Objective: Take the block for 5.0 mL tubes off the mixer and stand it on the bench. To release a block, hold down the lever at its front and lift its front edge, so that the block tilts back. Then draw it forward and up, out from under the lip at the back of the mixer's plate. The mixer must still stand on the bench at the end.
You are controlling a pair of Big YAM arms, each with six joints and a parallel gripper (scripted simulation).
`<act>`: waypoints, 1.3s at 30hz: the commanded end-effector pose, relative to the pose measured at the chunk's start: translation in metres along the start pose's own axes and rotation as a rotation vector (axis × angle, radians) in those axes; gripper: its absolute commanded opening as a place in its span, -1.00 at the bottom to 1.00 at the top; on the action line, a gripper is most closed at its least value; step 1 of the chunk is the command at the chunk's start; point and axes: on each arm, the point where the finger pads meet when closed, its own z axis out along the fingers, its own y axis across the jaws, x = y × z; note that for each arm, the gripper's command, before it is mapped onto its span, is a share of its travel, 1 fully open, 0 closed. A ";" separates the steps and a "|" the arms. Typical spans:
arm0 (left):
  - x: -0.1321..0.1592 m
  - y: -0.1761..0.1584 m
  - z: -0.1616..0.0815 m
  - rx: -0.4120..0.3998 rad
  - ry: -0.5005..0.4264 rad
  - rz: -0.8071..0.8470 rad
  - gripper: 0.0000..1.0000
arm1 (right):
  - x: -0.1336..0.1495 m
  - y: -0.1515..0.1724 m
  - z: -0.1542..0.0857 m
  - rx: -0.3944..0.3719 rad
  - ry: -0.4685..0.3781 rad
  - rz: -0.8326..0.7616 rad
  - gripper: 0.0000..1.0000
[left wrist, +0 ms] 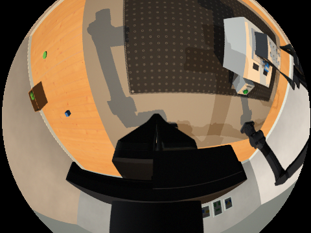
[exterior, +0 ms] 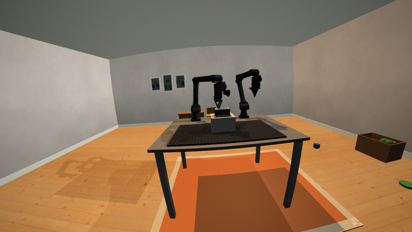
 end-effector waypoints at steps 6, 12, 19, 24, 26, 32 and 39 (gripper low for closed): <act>-0.008 0.000 -0.017 -0.007 -0.049 0.007 -1.00 | 0.000 -0.015 -0.037 0.067 -0.033 -0.002 1.00; -0.006 0.000 -0.027 -0.011 -0.078 0.007 -1.00 | -0.003 -0.014 -0.022 0.040 -0.020 -0.006 1.00; -0.007 0.000 -0.029 -0.011 -0.084 0.006 -1.00 | -0.009 -0.006 -0.011 0.018 -0.008 -0.023 1.00; -0.008 0.000 -0.031 -0.012 -0.087 0.006 -1.00 | -0.003 -0.005 -0.001 -0.004 0.003 -0.014 1.00; -0.008 0.000 -0.032 -0.012 -0.089 0.006 -1.00 | 0.001 -0.007 0.003 -0.005 0.003 -0.006 1.00; -0.009 0.000 -0.034 -0.012 -0.094 0.005 -1.00 | 0.005 -0.005 0.002 0.005 -0.002 0.000 1.00; -0.008 0.000 -0.032 -0.011 -0.089 0.004 -1.00 | 0.002 0.004 -0.008 0.007 -0.003 -0.013 1.00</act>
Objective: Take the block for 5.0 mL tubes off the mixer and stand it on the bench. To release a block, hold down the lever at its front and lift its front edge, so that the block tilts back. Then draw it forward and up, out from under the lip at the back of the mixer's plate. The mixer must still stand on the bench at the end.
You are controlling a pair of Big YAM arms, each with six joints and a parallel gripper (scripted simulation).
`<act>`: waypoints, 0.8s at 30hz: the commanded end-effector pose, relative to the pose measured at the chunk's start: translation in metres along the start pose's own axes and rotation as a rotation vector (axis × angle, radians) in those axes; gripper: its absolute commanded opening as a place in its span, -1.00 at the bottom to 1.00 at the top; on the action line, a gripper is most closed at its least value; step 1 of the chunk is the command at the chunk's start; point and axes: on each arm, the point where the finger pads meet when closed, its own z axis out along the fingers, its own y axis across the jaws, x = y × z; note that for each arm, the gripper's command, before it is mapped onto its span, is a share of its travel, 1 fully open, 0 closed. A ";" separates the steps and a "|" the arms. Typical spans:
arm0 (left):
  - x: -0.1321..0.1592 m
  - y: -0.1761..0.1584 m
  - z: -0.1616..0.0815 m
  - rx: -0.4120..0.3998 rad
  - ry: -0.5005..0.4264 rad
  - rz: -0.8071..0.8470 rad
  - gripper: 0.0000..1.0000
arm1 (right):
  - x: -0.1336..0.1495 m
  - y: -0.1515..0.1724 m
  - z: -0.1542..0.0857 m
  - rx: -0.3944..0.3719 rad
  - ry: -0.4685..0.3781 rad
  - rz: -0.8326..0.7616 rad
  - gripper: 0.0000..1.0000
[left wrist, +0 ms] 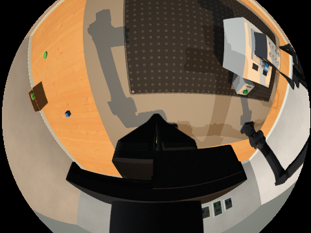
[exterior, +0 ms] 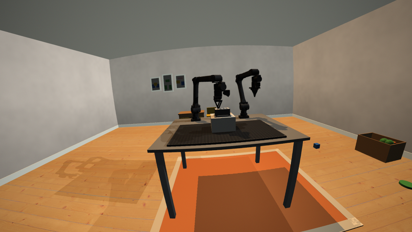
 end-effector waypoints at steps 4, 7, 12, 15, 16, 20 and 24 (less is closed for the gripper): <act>-0.005 0.000 -0.023 -0.008 -0.066 0.004 -1.00 | -0.004 0.005 -0.021 0.030 -0.014 -0.022 1.00; -0.003 -0.001 -0.019 -0.006 -0.053 0.003 -1.00 | -0.007 0.004 -0.027 0.042 -0.020 -0.026 1.00; 0.000 -0.001 -0.014 -0.004 -0.041 0.003 -1.00 | -0.004 0.000 -0.033 0.056 -0.027 -0.016 1.00; 0.002 -0.001 -0.009 -0.002 -0.028 0.003 -1.00 | -0.001 -0.005 -0.040 0.069 -0.034 -0.007 1.00; 0.003 -0.002 -0.008 -0.001 -0.024 0.002 -1.00 | -0.001 -0.005 -0.042 0.073 -0.036 -0.006 1.00; 0.004 -0.002 -0.006 0.000 -0.020 0.002 -1.00 | 0.001 -0.007 -0.043 0.076 -0.038 -0.002 1.00; 0.001 -0.001 -0.011 -0.002 -0.032 0.002 -1.00 | 0.001 -0.011 -0.036 0.064 -0.032 0.001 1.00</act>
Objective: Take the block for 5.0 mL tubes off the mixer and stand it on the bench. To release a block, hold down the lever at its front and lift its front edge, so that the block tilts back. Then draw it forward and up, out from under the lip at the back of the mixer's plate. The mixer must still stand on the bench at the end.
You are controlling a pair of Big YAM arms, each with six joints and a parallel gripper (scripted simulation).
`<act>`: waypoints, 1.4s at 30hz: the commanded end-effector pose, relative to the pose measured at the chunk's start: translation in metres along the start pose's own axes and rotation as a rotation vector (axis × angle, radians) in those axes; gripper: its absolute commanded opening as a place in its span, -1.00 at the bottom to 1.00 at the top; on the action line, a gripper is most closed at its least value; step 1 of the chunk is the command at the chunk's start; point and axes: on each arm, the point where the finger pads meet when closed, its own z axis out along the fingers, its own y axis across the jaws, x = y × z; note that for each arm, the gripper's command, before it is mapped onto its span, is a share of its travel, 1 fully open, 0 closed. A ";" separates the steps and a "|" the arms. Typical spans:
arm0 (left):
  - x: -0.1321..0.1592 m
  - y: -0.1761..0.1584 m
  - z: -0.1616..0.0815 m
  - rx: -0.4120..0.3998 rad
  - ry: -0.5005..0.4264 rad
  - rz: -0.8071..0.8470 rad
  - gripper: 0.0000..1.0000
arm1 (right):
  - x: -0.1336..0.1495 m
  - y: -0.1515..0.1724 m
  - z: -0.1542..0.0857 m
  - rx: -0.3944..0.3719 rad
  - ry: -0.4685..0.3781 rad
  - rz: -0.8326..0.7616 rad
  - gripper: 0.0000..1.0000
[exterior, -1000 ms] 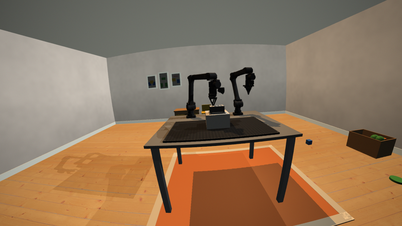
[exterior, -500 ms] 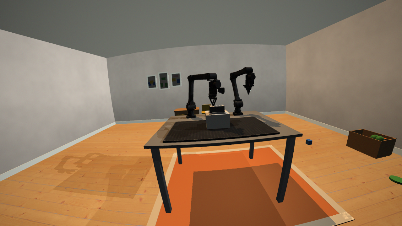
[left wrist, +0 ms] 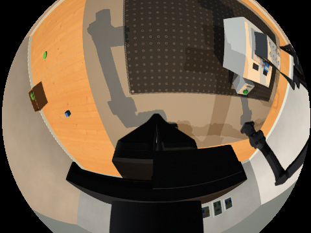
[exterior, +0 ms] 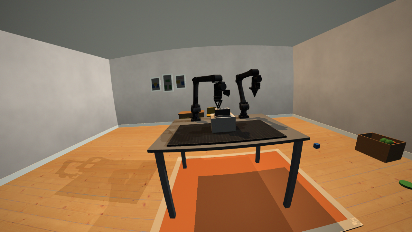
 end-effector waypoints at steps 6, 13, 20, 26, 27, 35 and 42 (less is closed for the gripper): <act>-0.003 -0.001 -0.018 -0.005 -0.050 0.001 -1.00 | -0.005 -0.012 -0.028 0.052 -0.026 -0.006 1.00; -0.006 0.000 -0.026 -0.007 -0.067 0.001 -1.00 | -0.014 -0.011 -0.022 0.043 -0.021 -0.022 1.00; -0.007 0.000 -0.028 -0.008 -0.072 0.000 -1.00 | -0.007 -0.016 -0.018 0.037 -0.018 -0.006 1.00; -0.008 0.001 -0.030 -0.009 -0.075 -0.001 -1.00 | -0.003 -0.014 -0.011 0.021 -0.010 -0.001 1.00; -0.008 0.001 -0.030 -0.009 -0.076 -0.001 -1.00 | -0.002 -0.013 -0.009 0.018 -0.009 0.000 1.00; -0.008 0.001 -0.029 -0.009 -0.072 -0.002 -1.00 | 0.005 -0.004 -0.012 0.016 -0.008 0.004 1.00; -0.004 0.000 -0.021 -0.005 -0.051 -0.002 -1.00 | -0.002 0.007 -0.013 0.013 -0.006 -0.016 1.00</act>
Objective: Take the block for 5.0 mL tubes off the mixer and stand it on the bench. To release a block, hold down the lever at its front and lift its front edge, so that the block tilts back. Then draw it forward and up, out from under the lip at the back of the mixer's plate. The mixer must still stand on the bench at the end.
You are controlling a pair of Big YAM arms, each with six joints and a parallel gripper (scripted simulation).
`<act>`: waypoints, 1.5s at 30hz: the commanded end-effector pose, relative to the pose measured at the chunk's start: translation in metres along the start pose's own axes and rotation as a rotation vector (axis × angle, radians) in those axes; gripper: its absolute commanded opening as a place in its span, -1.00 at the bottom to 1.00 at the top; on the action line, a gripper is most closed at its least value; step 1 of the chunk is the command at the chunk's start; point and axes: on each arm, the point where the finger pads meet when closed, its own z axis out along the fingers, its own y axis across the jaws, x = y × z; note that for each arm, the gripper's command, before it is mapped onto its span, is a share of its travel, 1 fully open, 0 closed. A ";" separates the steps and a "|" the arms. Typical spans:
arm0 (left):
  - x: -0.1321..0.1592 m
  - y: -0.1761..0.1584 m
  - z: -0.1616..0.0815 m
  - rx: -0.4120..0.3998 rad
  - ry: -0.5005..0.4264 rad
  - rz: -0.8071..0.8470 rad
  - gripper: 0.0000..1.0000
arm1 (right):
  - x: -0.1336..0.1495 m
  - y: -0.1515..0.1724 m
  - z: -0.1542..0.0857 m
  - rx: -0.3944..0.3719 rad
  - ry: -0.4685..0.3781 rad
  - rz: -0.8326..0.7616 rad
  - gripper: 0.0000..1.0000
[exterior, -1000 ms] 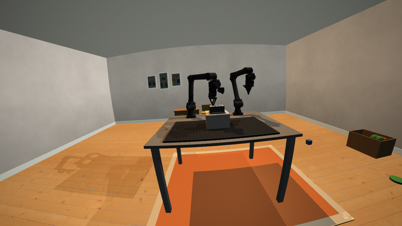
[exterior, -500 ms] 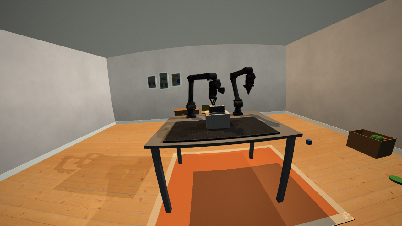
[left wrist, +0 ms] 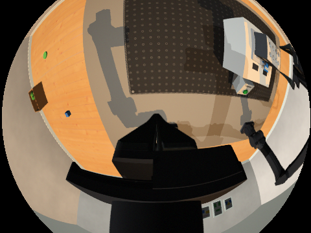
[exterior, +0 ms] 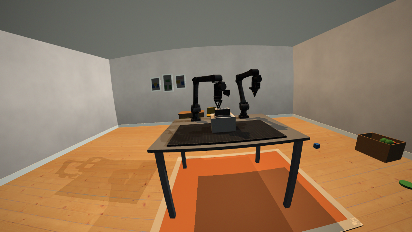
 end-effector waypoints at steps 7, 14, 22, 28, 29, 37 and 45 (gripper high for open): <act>0.002 0.000 -0.009 -0.001 -0.019 -0.003 -1.00 | 0.002 0.007 -0.017 0.022 -0.010 -0.009 1.00; 0.004 -0.001 -0.005 0.001 -0.007 -0.004 -1.00 | 0.003 0.001 -0.027 0.045 -0.022 -0.001 1.00; -0.002 0.000 -0.017 -0.004 -0.038 -0.005 -1.00 | 0.002 -0.007 -0.040 0.073 -0.036 0.003 1.00; -0.005 0.001 -0.023 -0.006 -0.051 -0.005 -1.00 | -0.003 -0.015 -0.030 0.075 -0.037 0.002 1.00; -0.005 0.001 -0.023 -0.006 -0.052 -0.005 -1.00 | -0.003 -0.016 -0.028 0.072 -0.036 0.002 1.00; -0.006 0.001 -0.025 -0.007 -0.056 -0.006 -1.00 | -0.003 -0.014 -0.020 0.041 -0.020 0.002 1.00; -0.007 0.002 -0.028 -0.008 -0.062 -0.007 -1.00 | -0.004 -0.016 -0.019 0.040 -0.020 0.001 1.00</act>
